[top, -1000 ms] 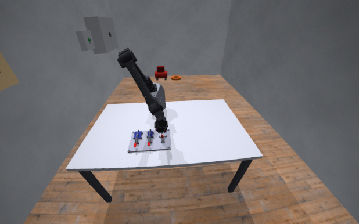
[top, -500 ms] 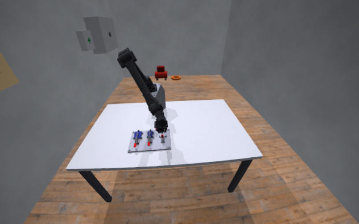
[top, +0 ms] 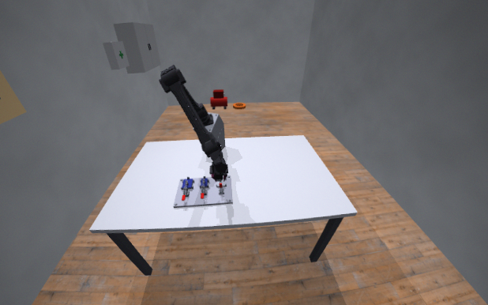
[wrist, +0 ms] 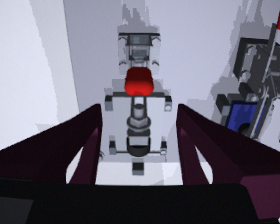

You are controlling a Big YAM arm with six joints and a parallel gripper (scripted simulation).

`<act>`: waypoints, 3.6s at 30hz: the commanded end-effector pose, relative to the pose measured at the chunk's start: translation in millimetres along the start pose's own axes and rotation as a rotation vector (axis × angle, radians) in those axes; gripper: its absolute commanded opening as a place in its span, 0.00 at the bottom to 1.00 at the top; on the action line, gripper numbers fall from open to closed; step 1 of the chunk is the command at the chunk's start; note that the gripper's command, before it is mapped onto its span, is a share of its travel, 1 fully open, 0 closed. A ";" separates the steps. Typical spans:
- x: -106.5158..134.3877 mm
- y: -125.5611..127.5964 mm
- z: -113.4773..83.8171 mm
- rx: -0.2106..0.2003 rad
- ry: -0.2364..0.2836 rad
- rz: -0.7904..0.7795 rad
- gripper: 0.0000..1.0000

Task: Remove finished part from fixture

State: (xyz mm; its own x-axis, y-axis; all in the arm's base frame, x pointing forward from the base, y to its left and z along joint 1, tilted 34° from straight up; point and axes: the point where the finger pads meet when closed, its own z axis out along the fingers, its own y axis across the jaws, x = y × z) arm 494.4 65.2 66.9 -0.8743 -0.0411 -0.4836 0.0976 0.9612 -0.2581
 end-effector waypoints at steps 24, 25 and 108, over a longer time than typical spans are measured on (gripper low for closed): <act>-32.3 4.7 -17.4 -0.017 -0.075 0.032 0.45; -32.2 4.5 -17.5 -0.017 -0.075 0.032 0.45; 47.9 6.1 -8.2 -0.015 -0.050 0.019 0.92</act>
State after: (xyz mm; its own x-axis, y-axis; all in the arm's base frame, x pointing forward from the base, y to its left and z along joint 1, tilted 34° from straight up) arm 447.5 62.0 38.8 -0.8691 -0.0385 -0.4932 0.1022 0.9615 -0.2552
